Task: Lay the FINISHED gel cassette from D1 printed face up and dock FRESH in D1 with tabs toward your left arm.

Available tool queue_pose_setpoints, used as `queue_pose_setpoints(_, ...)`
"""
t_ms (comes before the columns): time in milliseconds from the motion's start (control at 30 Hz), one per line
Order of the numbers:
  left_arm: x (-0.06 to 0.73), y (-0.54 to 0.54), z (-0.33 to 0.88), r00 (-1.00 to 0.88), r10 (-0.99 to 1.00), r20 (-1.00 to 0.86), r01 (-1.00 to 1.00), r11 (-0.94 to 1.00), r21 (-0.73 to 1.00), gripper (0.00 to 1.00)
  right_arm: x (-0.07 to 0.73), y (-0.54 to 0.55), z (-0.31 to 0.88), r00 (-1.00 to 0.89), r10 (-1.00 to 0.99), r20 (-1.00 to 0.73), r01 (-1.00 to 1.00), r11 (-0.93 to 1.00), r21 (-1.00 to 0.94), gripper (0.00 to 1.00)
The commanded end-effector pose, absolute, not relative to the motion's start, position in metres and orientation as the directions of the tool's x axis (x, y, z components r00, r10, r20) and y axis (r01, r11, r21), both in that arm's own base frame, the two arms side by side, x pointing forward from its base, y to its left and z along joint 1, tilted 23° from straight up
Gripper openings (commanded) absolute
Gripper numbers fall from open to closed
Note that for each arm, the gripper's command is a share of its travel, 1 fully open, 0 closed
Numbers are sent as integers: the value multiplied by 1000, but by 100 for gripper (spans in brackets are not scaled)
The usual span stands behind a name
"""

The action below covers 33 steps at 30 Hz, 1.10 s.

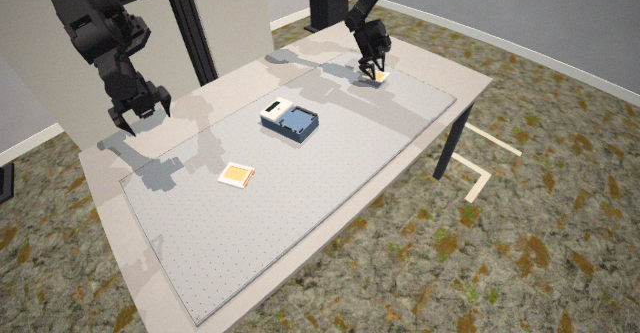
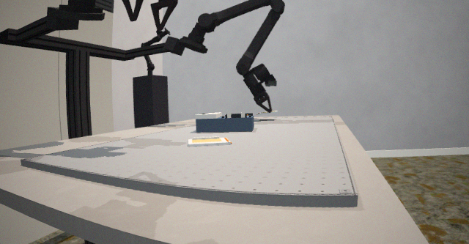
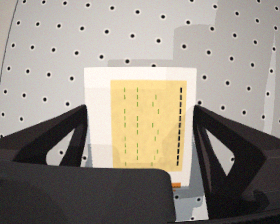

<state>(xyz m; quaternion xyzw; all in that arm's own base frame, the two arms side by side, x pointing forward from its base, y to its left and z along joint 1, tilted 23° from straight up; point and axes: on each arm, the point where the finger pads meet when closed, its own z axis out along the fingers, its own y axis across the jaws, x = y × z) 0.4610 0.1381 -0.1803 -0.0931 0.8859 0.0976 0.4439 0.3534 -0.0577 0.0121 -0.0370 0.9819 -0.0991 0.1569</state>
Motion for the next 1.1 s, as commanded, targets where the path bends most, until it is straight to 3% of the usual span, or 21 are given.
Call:
queue_pose_setpoints(0, 460, 144, -183, -590, -82, -803, -259, 961, 92, 0, 368, -59, 29, -936, -114, -333, -44, 977, -211, 100)
queue_pose_setpoints(1067, 467, 148, -197, -585, -81, -807, -260, 961, 92, 0, 368, -59, 29, -936, -114, -333, -44, 977, -211, 100)
